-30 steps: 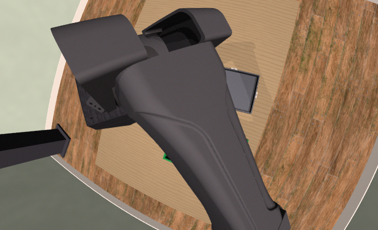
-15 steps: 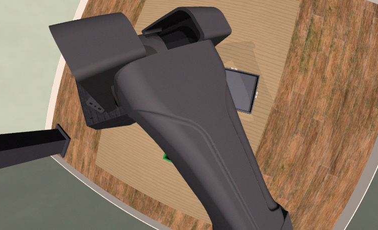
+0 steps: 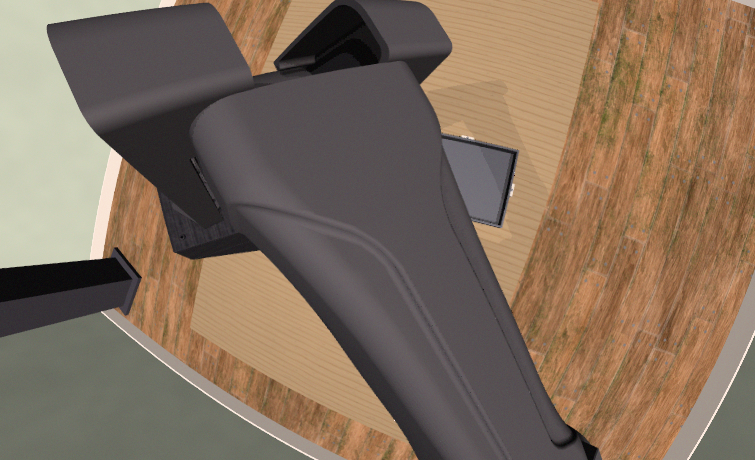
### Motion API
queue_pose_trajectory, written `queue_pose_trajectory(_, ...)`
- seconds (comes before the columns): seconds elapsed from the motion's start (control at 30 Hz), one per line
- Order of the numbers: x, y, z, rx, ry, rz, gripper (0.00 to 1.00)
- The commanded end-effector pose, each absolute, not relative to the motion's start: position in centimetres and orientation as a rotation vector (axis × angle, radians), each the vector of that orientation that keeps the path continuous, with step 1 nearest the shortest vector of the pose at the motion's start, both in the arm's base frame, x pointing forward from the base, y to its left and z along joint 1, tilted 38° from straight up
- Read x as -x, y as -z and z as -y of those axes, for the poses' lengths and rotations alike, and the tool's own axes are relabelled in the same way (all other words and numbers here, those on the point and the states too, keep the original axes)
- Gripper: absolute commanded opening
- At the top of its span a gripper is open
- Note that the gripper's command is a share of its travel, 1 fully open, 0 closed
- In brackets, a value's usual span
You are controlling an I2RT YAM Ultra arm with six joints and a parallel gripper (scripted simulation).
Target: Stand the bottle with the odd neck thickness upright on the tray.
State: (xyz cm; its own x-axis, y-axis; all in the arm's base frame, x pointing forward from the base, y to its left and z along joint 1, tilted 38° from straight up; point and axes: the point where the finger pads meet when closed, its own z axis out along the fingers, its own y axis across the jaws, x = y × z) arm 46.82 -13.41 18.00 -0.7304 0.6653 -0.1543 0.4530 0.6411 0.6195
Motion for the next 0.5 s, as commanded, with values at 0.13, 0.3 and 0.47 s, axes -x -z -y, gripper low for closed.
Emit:
queue_pose_trajectory(0.13,-46.1,-20.2,16.0,-0.902,-0.768,-2.449,0.00)
queue_pose_trajectory(0.3,-45.9,-20.4,16.2,-0.904,-0.773,-2.451,0.00)
queue_pose_trajectory(0.47,-45.8,-20.7,16.3,-0.902,-0.770,-2.449,0.00)
